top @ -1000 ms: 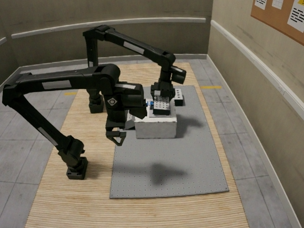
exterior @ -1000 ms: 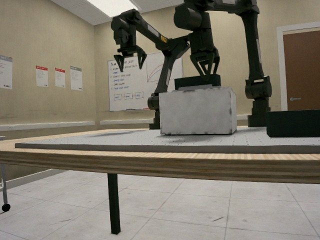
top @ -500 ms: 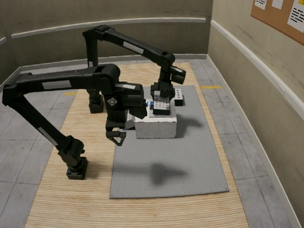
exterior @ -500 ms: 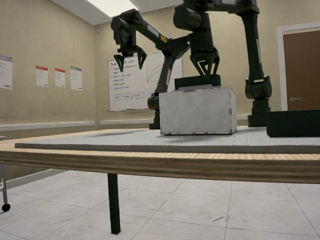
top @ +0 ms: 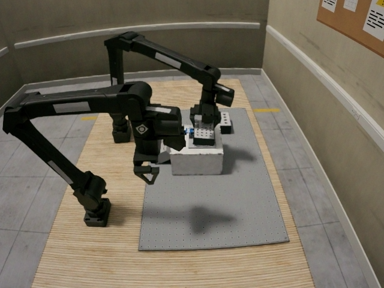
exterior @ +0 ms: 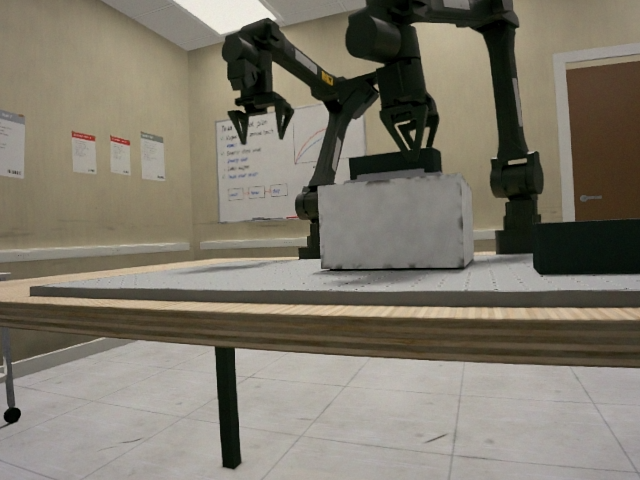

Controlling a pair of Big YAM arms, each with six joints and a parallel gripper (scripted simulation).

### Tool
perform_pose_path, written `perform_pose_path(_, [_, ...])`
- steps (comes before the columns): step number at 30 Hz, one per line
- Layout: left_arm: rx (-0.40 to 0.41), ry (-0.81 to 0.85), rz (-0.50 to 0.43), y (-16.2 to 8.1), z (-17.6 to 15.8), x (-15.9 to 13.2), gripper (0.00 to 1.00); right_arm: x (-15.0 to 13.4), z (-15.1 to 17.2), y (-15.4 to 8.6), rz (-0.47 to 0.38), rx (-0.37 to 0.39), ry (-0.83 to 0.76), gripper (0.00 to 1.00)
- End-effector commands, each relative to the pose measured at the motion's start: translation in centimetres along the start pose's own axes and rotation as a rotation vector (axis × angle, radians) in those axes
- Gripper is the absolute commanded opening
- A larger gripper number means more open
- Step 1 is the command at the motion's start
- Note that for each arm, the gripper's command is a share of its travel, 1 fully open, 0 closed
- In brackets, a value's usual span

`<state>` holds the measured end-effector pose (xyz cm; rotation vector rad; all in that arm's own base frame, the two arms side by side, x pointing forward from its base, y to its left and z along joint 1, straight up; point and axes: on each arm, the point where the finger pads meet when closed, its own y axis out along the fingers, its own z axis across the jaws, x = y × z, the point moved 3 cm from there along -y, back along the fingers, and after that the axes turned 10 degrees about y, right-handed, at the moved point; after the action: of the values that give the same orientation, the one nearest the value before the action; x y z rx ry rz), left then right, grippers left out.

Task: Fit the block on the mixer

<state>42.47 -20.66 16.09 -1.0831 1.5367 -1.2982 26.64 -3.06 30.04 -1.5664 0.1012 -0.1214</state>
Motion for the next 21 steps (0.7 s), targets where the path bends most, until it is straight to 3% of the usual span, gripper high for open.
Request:
perform_pose_path(1, [0.125,-0.002,-0.013,-3.54,1.09,0.44,0.00,1.12,-0.02,-1.82,-0.053,0.001,0.016,1.00])
perform_pose_path(21, [0.107,-0.001,-0.018,-2.76,1.01,0.11,0.00,1.46,0.00,-2.54,-0.073,0.002,0.016,1.00])
